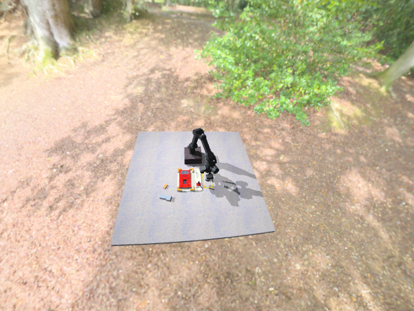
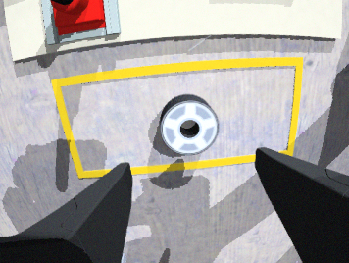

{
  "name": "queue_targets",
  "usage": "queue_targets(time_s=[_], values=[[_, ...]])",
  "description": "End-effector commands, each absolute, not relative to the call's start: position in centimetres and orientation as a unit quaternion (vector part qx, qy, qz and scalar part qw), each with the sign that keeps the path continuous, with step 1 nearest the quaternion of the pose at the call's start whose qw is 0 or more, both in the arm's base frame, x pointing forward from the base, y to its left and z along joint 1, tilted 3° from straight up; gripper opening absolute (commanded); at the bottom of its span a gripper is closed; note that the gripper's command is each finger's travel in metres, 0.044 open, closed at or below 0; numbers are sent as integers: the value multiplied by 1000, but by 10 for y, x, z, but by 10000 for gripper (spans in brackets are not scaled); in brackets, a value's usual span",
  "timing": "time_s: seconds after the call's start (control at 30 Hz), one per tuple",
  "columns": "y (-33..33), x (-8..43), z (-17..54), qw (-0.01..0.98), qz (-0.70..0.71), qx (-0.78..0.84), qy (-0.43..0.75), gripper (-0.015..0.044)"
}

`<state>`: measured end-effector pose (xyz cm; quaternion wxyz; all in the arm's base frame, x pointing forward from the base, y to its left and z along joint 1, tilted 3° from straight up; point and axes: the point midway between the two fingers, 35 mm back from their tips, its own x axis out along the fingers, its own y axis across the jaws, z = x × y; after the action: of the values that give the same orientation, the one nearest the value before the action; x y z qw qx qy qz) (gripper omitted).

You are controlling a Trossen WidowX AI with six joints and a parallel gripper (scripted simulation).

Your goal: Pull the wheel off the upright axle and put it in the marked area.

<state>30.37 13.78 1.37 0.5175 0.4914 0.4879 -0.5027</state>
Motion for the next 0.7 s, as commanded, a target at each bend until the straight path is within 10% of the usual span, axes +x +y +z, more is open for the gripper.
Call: queue_targets(time_s=[0.0,0.17,0.67], values=[[137,303,15,517,-503,491,488,326],[126,274,38,517,-504,490,489,440],[103,221,66,515,-506,489,490,440]])
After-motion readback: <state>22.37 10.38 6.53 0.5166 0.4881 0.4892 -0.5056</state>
